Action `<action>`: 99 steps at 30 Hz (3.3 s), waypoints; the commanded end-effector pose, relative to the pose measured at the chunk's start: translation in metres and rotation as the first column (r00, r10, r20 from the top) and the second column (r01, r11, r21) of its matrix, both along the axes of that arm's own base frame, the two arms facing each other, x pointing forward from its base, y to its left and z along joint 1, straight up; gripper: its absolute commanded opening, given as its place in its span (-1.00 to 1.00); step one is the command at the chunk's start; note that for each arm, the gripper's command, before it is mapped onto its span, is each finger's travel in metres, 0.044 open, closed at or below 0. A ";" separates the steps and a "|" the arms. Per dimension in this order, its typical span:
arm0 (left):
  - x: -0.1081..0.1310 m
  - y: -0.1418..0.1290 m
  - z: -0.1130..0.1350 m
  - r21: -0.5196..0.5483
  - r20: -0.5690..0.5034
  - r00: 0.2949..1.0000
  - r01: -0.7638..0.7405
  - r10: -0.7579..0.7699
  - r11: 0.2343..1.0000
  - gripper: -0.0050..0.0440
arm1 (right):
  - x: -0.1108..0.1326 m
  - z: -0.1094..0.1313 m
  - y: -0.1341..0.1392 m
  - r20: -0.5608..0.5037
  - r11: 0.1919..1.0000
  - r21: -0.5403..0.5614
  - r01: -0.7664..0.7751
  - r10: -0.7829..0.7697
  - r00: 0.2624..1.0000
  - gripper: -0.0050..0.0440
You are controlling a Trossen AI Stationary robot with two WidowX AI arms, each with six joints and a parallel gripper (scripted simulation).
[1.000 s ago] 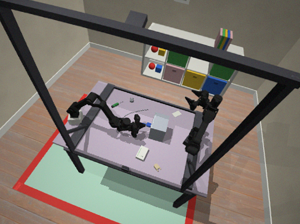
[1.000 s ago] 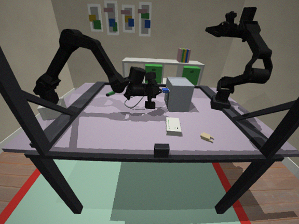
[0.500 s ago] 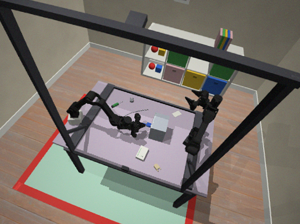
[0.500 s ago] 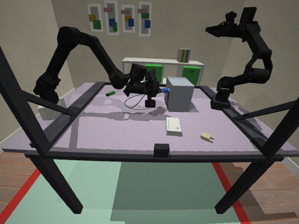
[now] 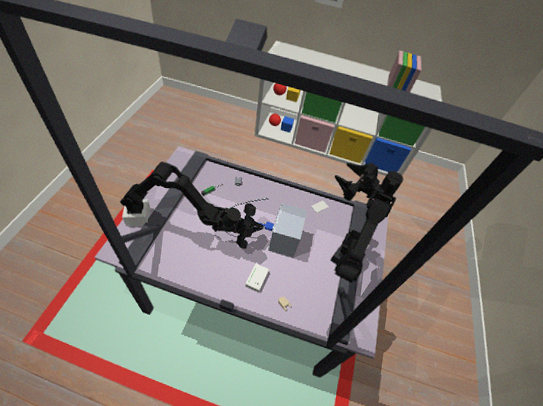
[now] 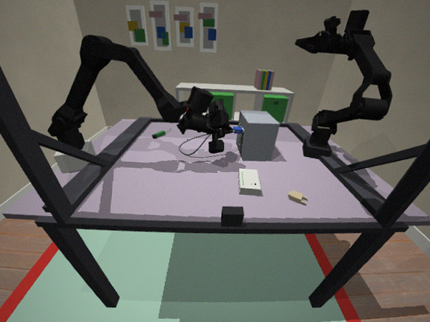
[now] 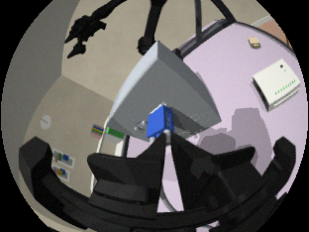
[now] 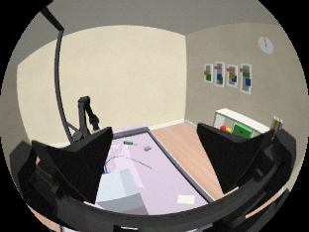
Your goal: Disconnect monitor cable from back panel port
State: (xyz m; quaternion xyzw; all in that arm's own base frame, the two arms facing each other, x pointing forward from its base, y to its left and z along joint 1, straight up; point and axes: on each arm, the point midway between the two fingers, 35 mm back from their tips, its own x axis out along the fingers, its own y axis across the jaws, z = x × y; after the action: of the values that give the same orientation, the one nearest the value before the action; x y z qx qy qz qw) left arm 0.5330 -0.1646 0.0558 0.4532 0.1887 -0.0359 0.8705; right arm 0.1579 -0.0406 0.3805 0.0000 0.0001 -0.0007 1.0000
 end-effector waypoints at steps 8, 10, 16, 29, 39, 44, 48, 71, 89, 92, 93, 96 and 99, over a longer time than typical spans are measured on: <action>0.003 0.000 0.016 -0.090 -0.006 1.000 0.001 -0.002 0.996 -0.70 | 0.000 0.003 0.001 0.001 1.000 -0.006 -0.001 0.001 1.000 1.00; 0.003 0.000 0.016 -0.090 -0.006 1.000 0.001 -0.002 0.996 -0.60 | 0.000 0.003 0.001 0.001 1.000 -0.006 -0.001 0.001 1.000 1.00; 0.003 0.000 0.016 -0.090 -0.006 1.000 0.001 -0.002 0.996 -0.11 | 0.000 0.003 0.001 0.001 1.000 -0.006 -0.001 0.001 1.000 1.00; 0.003 0.000 0.016 -0.090 -0.006 1.000 0.001 -0.002 0.996 0.97 | 0.000 0.003 0.001 0.001 1.000 -0.006 -0.001 0.001 1.000 1.00; 0.004 0.000 0.015 -0.067 0.006 1.000 0.006 -0.006 0.998 1.00 | 0.000 0.003 0.001 0.001 1.000 -0.006 -0.001 0.001 1.000 1.00; 0.007 -0.003 0.012 0.099 0.083 0.996 0.019 -0.027 0.995 1.00 | 0.000 0.003 0.001 0.001 1.000 -0.006 -0.001 0.001 1.000 1.00; 0.006 -0.005 0.005 0.289 0.138 0.990 0.000 -0.042 0.957 1.00 | 0.000 0.003 0.001 0.001 1.000 -0.006 -0.001 0.001 1.000 1.00; 0.001 -0.005 0.004 0.440 0.206 0.978 -0.055 -0.041 0.896 -0.08 | 0.000 0.003 0.001 0.001 1.000 -0.006 -0.001 0.001 1.000 1.00; 0.001 -0.005 0.005 0.426 0.200 0.979 -0.051 -0.039 0.903 -0.80 | 0.000 0.003 0.001 0.001 1.000 -0.006 -0.001 0.001 1.000 1.00; 0.001 -0.005 0.005 0.396 0.188 0.982 -0.045 -0.033 0.917 -0.80 | 0.000 0.003 0.001 0.001 1.000 -0.006 -0.001 0.001 1.000 1.00; 0.001 -0.005 0.005 0.396 0.188 0.982 -0.045 -0.033 0.917 -0.80 | 0.000 0.003 0.001 0.001 1.000 -0.006 -0.001 0.001 1.000 1.00; 0.001 -0.005 0.005 0.393 0.187 0.982 -0.044 -0.032 0.919 -0.80 | 0.000 0.003 0.001 0.001 1.000 -0.006 -0.001 0.001 1.000 1.00; 0.001 -0.004 0.006 0.356 0.172 0.985 -0.037 -0.026 0.934 -0.80 | 0.000 0.003 0.001 0.001 1.000 -0.006 -0.001 0.001 1.000 1.00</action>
State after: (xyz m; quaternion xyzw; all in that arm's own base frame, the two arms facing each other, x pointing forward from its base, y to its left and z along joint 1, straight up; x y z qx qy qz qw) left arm 0.5317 -0.1687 0.0475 0.6214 0.1205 0.0409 0.7731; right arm 0.1579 -0.0406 0.3805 0.0000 0.0001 -0.0007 1.0000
